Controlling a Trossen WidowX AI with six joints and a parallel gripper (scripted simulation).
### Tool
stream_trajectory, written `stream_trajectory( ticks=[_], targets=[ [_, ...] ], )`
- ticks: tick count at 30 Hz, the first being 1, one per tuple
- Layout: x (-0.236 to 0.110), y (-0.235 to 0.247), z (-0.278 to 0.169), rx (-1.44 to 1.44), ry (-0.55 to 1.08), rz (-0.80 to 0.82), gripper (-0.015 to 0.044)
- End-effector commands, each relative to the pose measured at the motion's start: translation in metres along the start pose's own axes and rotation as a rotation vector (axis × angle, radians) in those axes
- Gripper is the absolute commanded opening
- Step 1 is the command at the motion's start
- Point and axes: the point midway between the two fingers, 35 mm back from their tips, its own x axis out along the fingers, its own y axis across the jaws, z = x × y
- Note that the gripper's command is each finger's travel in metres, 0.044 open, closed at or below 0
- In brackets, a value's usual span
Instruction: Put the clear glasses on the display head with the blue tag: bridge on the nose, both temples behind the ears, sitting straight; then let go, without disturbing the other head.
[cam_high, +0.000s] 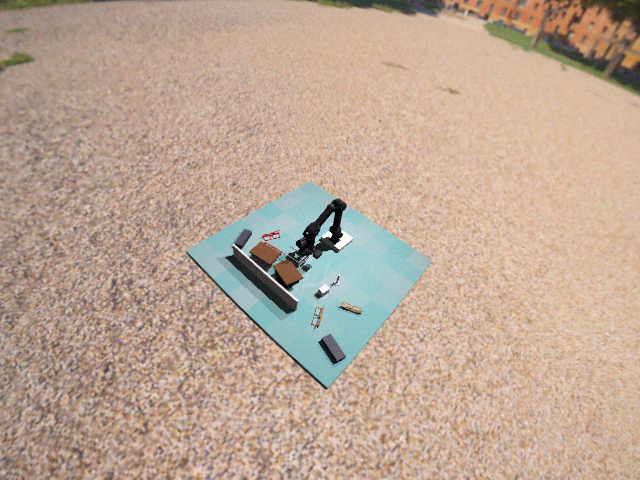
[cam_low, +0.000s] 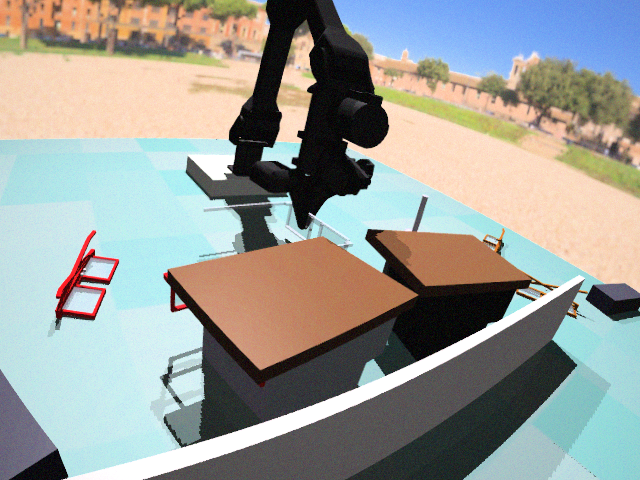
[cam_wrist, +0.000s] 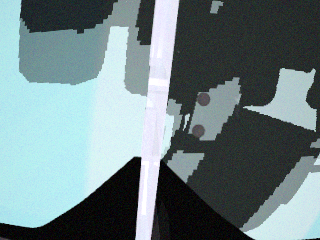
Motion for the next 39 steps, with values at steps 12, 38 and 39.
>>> stream_trajectory(
  ticks=[12,38,39],
  targets=[
    [0.0131,0.0011,-0.0021,-0.004,-0.002,0.004,0.0000],
    [0.0041,-0.0075,-0.0019,-0.003,-0.001,0.002,0.0107],
    [0.0036,-0.0082,-0.0019,-0.003,-0.002,0.002,0.0107]
  ],
)
